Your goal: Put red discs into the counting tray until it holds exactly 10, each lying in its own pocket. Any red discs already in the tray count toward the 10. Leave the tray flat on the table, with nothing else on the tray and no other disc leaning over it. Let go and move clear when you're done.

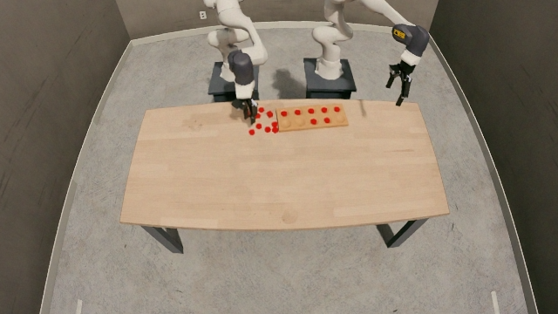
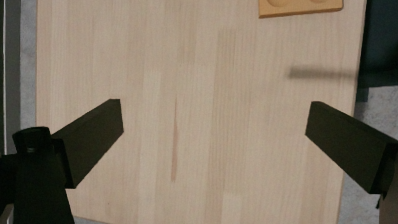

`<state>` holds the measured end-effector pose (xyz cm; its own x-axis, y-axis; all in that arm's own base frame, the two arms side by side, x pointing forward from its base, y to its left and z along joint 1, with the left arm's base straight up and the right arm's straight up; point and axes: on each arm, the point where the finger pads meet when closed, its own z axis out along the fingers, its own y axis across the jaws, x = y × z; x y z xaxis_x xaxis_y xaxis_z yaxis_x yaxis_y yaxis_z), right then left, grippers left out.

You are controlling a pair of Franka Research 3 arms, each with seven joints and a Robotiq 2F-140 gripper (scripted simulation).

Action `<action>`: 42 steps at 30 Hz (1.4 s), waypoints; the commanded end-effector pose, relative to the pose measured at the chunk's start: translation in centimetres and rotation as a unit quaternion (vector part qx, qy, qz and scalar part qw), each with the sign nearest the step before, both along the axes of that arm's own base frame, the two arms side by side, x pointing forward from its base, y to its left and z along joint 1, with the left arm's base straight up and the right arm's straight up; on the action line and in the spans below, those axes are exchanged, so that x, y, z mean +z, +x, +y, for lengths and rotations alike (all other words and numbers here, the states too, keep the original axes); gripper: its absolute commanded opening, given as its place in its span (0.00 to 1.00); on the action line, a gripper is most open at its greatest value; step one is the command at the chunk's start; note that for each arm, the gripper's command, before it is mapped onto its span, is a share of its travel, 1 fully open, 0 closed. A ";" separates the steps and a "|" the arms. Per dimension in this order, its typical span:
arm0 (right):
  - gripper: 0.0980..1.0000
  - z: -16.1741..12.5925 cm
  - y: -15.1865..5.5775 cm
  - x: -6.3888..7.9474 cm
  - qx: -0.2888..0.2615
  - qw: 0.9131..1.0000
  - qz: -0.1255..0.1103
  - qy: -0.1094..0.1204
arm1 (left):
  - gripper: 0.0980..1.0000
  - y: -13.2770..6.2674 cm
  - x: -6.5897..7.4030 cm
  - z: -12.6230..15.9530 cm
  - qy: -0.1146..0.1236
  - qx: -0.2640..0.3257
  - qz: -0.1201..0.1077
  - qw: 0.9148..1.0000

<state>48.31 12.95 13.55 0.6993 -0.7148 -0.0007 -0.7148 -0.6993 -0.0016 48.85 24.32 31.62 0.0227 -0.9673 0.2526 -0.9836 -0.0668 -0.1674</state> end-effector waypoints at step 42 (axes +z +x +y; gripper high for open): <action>0.28 0.0 0.0 -4.6 -0.002 1.000 0.000 -0.001 | 1.00 -8.0 2.1 12.1 -0.007 0.280 0.063 0.958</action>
<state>47.98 12.85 9.27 0.6997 -0.7144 -0.0069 -0.7144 -0.6997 0.0091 41.60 35.85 33.69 0.4957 -0.8377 0.2294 -0.8499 -0.5222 -0.0705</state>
